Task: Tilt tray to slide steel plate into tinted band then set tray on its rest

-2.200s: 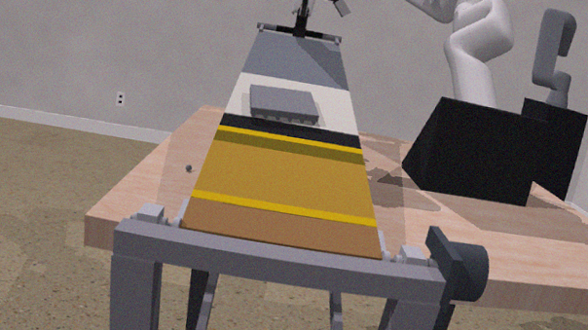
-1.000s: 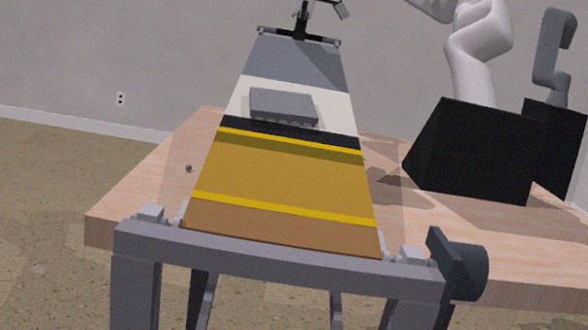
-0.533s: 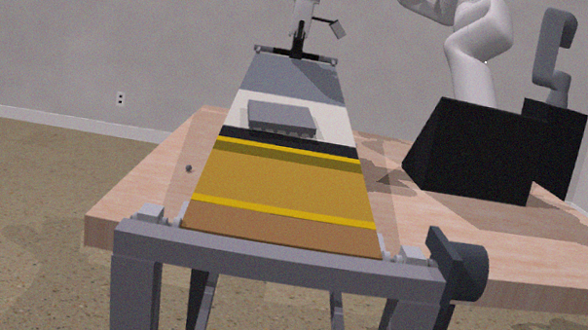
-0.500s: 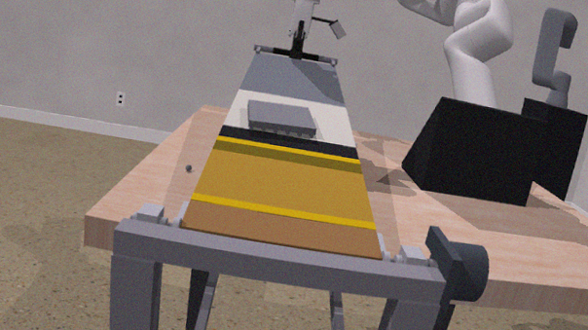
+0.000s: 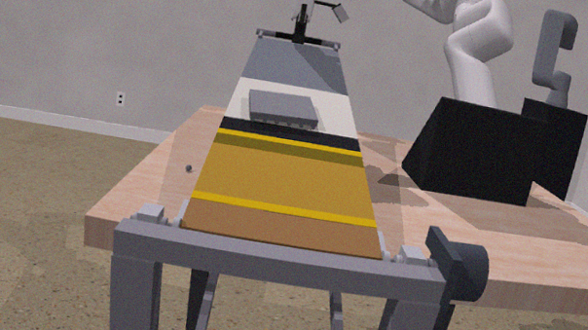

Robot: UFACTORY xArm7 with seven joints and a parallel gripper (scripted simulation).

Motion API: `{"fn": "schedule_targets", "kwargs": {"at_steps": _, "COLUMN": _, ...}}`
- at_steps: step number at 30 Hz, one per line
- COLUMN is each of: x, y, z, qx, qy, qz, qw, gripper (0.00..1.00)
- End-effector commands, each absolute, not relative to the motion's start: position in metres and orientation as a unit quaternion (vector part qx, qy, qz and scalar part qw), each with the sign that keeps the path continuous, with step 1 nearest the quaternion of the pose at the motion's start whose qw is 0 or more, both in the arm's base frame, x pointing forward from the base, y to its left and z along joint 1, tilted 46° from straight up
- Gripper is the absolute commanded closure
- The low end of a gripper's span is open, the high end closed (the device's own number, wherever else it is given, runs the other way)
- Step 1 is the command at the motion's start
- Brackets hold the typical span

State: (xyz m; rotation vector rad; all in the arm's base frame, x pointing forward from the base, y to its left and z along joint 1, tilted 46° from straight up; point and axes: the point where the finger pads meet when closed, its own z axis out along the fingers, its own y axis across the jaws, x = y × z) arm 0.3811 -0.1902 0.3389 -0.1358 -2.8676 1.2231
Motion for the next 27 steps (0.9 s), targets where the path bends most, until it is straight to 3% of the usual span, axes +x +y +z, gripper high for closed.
{"fn": "schedule_targets", "kwargs": {"at_steps": 1, "x": 0.382, "y": -0.189, "z": 0.340, "qx": -0.041, "qy": -0.919, "qz": 0.392, "qw": 0.008, "gripper": 1.00}}
{"fn": "schedule_targets", "kwargs": {"at_steps": 4, "x": 0.380, "y": -0.221, "z": 0.319, "qx": -0.041, "qy": -0.919, "qz": 0.392, "qw": 0.008, "gripper": 1.00}}
{"fn": "schedule_targets", "kwargs": {"at_steps": 27, "x": 0.380, "y": -0.217, "z": 0.322, "qx": -0.041, "qy": -0.919, "qz": 0.392, "qw": 0.008, "gripper": 1.00}}
